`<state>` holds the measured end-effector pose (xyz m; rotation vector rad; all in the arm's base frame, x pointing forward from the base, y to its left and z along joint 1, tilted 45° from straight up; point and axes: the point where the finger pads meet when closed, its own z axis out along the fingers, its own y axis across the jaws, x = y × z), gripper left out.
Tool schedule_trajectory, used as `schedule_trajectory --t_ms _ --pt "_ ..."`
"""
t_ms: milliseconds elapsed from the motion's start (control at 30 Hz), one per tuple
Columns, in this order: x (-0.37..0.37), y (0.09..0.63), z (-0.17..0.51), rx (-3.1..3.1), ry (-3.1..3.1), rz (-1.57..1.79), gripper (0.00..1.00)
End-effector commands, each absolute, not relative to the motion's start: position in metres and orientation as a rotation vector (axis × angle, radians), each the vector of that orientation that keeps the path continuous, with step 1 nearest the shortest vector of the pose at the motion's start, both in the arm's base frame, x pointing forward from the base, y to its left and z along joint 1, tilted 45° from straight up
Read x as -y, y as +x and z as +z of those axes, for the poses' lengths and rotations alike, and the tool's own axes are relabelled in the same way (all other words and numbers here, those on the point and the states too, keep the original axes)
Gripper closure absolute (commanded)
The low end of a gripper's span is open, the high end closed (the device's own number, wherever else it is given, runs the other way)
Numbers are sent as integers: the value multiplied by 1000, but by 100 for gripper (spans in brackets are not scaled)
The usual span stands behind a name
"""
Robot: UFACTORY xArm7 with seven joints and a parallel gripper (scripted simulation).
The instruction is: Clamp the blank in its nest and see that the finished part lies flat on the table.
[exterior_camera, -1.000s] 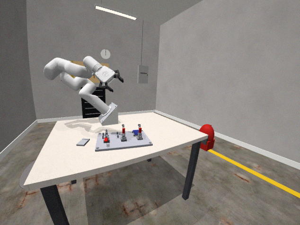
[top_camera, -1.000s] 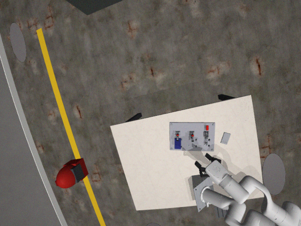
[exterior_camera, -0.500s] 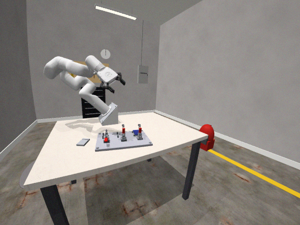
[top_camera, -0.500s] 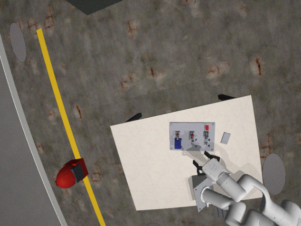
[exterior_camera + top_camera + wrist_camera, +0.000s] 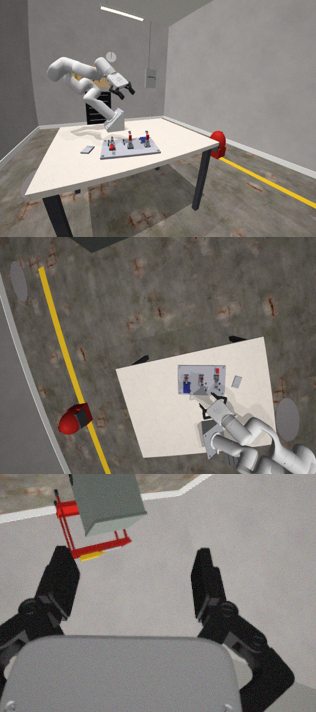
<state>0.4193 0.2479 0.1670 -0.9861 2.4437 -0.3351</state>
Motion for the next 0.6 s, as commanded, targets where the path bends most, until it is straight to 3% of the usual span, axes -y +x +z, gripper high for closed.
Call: schedule_trajectory --t_ms 0,567 --pt "-250 422 160 -2415 -1137 -408 0" --pt "-250 428 138 -2324 -1519 -577 0"
